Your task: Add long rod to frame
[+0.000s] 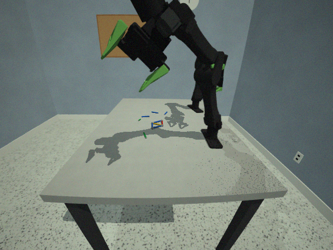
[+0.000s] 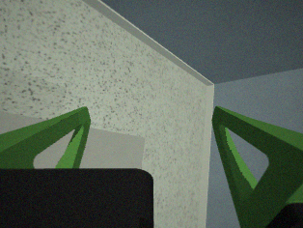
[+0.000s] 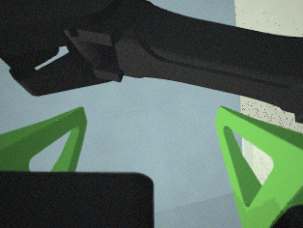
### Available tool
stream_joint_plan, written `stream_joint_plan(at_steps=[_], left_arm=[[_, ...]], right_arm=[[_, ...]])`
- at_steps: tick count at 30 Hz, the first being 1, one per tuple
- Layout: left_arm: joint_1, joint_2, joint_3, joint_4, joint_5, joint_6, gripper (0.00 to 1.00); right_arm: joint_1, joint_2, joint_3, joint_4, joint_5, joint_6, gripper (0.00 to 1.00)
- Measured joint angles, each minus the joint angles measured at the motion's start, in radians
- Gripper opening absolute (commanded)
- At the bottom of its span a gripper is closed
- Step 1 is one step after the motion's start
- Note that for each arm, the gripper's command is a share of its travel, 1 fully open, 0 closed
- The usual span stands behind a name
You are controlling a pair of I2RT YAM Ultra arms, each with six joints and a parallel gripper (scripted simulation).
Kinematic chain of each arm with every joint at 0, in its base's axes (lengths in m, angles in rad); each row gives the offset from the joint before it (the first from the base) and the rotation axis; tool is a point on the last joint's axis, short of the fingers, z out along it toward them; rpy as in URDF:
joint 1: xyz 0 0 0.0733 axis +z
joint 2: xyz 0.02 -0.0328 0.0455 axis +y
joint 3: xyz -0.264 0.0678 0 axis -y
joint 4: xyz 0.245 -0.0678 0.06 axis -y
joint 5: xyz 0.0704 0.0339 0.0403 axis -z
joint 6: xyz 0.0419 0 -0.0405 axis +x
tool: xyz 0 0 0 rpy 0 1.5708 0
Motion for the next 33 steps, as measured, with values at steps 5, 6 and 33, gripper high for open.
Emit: stream_joint_plan(at_steps=[5, 6, 33], left_arm=[[0.000, 0.000, 0.000, 0.000, 0.003, -0.002, 1.00], [0.000, 0.000, 0.000, 0.000, 0.003, -0.002, 1.00], [-0.052, -0.303, -0.573, 0.298, 0.083, 0.181, 1.00]], right_arm=[[-0.035, -0.063, -0.081, -0.088, -0.088, -0.084, 1.00], [-0.056, -0.091, -0.111, -0.117, -0.109, -0.111, 1.00], [-0.829, -0.459, -0.451, -0.653, -0.437, -1.214, 1.00]])
